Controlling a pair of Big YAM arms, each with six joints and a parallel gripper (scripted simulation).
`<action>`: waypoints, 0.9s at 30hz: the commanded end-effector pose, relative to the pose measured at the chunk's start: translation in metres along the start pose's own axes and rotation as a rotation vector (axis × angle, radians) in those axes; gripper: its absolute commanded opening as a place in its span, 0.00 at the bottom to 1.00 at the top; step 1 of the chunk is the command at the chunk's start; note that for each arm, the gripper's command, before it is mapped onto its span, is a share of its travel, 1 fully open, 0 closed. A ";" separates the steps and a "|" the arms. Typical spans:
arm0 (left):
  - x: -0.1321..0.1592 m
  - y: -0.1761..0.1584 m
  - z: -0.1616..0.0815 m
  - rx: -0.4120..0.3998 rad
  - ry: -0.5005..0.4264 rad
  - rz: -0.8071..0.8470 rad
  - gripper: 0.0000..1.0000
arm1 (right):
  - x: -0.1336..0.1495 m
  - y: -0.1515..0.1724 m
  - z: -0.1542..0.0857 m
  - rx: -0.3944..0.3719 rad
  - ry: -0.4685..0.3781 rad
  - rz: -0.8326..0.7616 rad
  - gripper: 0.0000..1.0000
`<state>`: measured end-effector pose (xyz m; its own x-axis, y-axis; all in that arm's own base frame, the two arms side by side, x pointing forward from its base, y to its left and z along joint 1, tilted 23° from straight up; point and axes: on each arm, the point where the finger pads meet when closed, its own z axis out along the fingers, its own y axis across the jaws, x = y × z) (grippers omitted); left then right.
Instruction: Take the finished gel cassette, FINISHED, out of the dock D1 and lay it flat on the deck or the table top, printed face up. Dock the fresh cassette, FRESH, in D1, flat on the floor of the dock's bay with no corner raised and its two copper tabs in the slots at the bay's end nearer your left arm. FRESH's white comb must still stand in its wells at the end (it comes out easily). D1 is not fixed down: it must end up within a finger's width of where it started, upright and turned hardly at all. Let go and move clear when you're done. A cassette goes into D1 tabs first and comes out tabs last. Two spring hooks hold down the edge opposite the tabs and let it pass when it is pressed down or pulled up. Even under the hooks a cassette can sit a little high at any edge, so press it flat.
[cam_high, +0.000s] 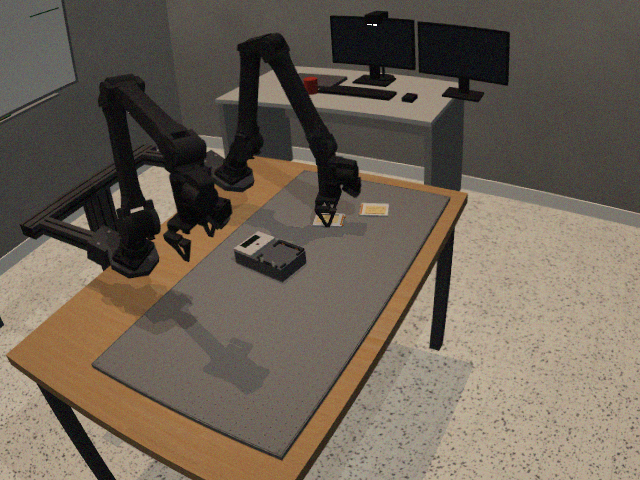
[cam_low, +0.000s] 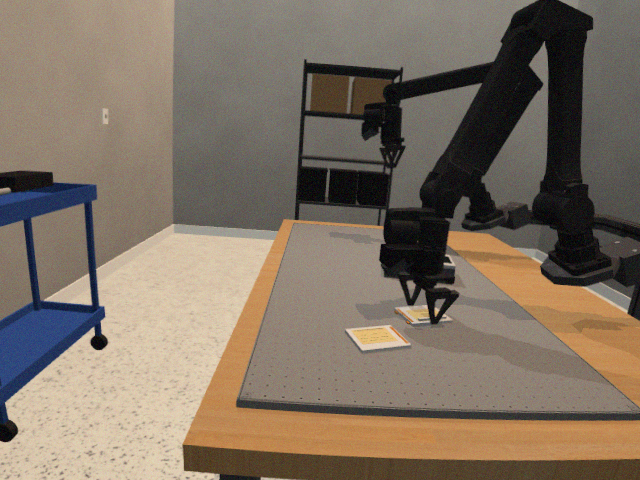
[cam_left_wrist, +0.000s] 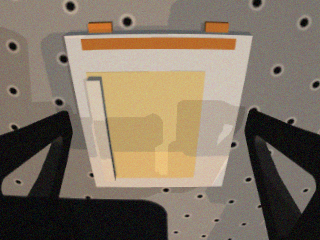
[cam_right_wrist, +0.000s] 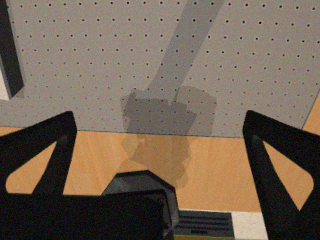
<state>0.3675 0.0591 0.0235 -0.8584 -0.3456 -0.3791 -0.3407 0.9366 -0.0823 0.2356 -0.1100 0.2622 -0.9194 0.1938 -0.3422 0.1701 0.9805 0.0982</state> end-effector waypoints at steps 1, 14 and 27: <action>0.006 -0.004 0.006 0.002 0.014 0.020 0.98 | -0.019 -0.004 -0.025 0.018 -0.045 0.011 1.00; 0.007 -0.004 0.010 0.001 0.015 0.020 0.98 | -0.019 -0.004 -0.025 0.018 -0.045 0.011 1.00; 0.003 -0.003 0.007 0.002 -0.007 0.001 0.00 | -0.019 -0.004 -0.025 0.018 -0.045 0.011 1.00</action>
<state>0.3699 0.0596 0.0200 -0.8538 -0.3457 -0.3893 -0.3411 0.9363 -0.0833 0.2356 -0.1100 0.2622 -0.9194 0.1938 -0.3422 0.1701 0.9805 0.0982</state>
